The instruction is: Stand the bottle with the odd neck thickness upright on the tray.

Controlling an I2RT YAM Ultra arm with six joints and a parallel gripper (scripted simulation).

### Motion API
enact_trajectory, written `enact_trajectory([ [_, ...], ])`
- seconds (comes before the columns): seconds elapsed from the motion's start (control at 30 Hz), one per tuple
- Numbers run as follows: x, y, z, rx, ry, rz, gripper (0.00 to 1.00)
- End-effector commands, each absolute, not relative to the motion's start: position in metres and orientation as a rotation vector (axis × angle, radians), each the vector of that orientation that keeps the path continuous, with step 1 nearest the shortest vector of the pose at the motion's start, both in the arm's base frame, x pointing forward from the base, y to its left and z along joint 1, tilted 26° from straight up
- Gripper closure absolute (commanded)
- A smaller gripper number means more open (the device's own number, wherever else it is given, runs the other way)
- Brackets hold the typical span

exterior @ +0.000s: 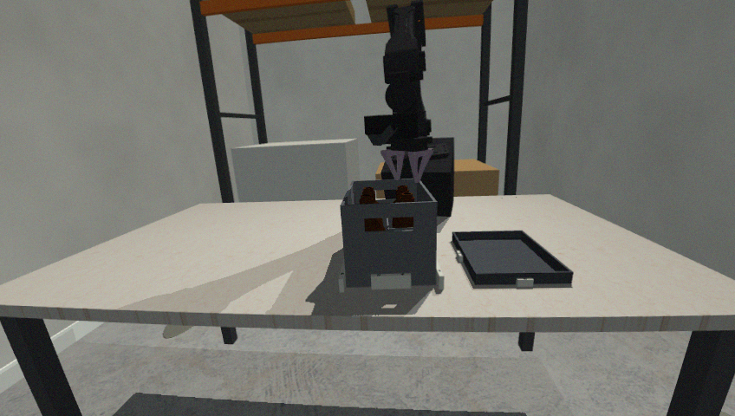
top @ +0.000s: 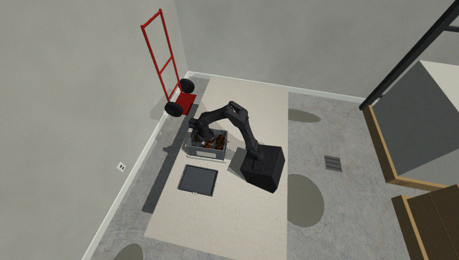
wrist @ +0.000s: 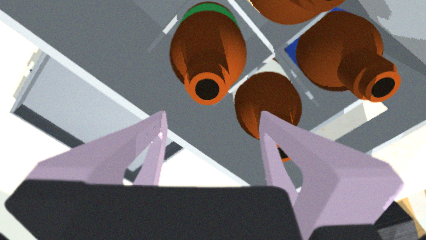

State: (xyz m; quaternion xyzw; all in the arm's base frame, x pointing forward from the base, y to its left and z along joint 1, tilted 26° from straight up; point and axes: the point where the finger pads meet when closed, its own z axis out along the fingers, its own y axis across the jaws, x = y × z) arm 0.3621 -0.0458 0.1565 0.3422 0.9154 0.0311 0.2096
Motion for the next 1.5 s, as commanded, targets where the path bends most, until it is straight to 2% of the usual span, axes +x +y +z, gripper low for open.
enact_trajectory([
  [0.0,0.373,-0.047,0.161,0.945,2.506,0.093,0.39],
  [1.47,0.372,-0.047,0.154,0.944,2.503,0.094,0.39],
])
